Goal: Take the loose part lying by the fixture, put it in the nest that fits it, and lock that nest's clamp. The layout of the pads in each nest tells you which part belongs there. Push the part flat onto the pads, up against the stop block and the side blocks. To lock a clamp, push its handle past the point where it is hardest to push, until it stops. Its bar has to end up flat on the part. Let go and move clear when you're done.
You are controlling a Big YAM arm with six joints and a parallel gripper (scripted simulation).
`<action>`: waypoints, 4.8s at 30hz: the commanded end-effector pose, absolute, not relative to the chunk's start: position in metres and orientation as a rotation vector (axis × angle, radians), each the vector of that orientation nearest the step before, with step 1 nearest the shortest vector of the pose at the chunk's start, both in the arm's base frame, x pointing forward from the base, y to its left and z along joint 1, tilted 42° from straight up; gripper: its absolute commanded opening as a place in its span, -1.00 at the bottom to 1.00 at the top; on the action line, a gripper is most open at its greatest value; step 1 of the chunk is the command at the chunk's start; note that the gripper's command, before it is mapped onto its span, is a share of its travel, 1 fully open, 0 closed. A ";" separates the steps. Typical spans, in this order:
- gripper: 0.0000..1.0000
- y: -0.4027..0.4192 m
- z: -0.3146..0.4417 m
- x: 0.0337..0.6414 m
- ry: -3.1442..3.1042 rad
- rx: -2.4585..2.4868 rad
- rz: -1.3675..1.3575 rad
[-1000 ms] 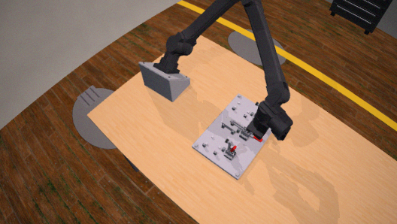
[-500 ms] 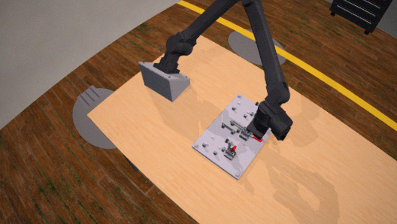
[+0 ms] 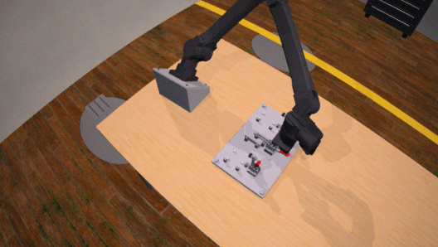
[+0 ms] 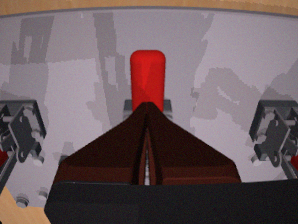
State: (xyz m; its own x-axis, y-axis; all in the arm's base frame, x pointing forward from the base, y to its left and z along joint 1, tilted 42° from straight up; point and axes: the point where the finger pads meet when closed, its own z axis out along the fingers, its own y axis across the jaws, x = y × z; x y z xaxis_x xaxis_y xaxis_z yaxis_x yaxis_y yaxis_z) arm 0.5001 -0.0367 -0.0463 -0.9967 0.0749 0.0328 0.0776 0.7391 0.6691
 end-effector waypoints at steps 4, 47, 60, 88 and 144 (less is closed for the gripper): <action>-1.00 -0.022 -0.060 0.498 -2.908 -0.111 -1.124; -1.00 -0.020 -0.063 0.498 -2.908 -0.112 -1.124; -1.00 -0.020 -0.063 0.498 -2.909 -0.109 -1.124; -1.00 -0.061 -0.020 0.517 -2.987 -0.110 -1.121; -1.00 -0.094 0.014 0.512 -2.959 -0.106 -1.119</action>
